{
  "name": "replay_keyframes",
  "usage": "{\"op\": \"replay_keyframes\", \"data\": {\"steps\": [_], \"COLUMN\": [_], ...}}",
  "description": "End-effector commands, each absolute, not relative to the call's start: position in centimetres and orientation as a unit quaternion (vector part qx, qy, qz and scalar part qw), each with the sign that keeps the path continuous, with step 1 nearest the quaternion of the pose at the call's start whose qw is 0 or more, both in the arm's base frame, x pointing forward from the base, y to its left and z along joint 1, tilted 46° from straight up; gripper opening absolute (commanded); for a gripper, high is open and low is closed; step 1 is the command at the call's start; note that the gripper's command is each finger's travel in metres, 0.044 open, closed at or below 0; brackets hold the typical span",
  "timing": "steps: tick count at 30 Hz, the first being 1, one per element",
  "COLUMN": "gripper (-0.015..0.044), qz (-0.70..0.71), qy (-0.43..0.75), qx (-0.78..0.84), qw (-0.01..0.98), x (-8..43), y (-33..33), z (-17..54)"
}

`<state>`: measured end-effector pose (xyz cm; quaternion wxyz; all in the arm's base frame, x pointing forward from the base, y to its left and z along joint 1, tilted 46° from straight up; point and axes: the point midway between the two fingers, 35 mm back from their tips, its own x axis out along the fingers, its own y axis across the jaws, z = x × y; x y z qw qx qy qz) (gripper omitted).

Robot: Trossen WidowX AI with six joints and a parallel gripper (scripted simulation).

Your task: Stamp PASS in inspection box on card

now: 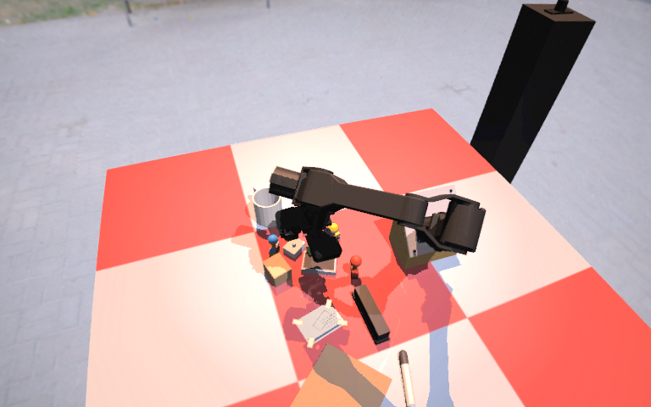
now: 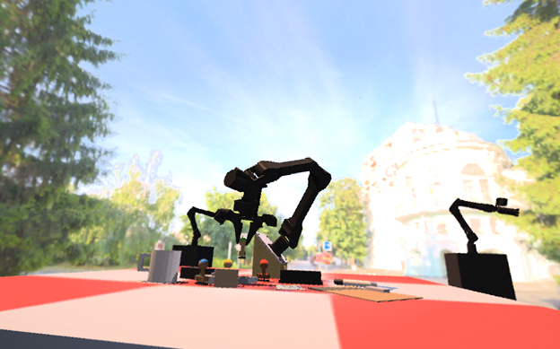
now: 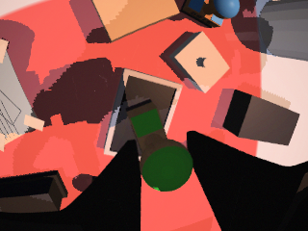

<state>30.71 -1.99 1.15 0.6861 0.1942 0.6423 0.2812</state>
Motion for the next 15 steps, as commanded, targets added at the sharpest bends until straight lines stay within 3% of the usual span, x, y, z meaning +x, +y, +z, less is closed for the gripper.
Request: {"op": "replay_keyframes", "data": {"steps": [1, 15], "gripper": [0.0, 0.0], "qz": [0.283, 0.282], "qy": [0.642, 0.643], "qx": [0.191, 0.191], "qw": [0.686, 0.686], "x": [29.36, 29.31], "y": [-2.4, -1.93], "z": [0.67, 0.15]}}
